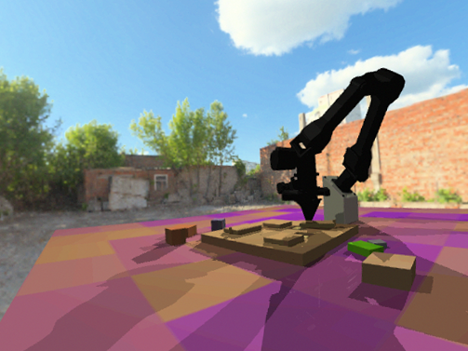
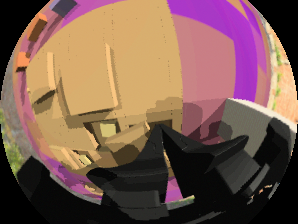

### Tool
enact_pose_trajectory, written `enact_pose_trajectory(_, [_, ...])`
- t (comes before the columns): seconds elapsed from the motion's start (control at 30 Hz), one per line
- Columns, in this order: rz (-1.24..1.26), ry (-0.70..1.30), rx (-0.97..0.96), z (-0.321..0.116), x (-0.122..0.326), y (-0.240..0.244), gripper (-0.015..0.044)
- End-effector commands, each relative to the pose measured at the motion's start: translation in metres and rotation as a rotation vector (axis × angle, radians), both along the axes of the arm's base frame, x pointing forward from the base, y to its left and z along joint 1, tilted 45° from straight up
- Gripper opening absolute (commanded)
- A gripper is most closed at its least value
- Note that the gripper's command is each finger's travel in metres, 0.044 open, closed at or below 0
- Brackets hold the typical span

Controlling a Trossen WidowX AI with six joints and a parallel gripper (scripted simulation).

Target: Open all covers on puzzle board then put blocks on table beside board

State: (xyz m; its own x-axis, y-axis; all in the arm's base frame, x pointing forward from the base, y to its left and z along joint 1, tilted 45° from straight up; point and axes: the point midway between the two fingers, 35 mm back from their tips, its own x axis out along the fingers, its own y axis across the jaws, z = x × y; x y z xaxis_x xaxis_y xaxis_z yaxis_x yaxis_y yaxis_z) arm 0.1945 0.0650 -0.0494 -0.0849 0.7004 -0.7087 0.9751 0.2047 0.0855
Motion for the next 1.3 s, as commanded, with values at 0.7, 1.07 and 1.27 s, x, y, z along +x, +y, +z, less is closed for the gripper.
enact_pose_trajectory(0.7, [-0.004,-0.002,0.006,0.005,0.029,0.008,0.0000])
enact_pose_trajectory(1.07, [-0.004,-0.003,0.007,0.009,0.037,0.012,0.0000])
enact_pose_trajectory(1.27, [-0.004,-0.003,0.007,0.012,0.043,0.016,0.0000])
